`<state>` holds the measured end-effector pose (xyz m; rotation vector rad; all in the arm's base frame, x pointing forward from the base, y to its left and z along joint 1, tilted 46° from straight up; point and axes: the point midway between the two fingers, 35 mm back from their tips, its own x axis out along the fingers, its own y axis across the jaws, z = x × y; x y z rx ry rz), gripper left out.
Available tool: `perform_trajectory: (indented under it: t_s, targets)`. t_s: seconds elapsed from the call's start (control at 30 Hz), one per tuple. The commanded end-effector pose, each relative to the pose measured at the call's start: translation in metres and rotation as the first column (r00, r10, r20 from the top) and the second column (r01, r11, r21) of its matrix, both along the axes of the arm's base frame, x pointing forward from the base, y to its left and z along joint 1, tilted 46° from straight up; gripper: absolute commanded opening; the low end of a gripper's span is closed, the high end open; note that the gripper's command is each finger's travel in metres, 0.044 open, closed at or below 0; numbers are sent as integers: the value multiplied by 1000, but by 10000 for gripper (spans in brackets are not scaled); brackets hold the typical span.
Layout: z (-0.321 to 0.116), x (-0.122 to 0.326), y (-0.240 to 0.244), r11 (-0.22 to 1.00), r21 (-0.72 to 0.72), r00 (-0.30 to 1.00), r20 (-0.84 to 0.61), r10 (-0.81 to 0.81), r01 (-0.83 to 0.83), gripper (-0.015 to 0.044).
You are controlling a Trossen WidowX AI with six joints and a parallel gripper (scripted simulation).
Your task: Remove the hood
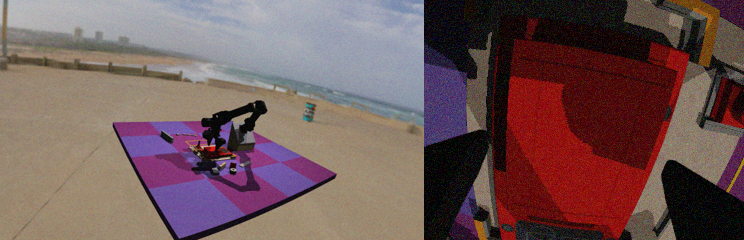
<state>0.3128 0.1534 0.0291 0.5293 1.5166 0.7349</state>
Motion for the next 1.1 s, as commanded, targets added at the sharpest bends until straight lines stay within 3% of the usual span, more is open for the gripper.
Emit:
perform_trajectory:
  t_s: [0.0, 0.97, 1.07]
  targets:
    - [-1, 0, 2, 1000, 3, 1000, -3, -2, 2, 440]
    - [-11, -2, 12, 1000, 4, 1000, -3, -2, 2, 440]
    - [-10, -2, 11, 1000, 1, 1000, -1, 0, 0, 361]
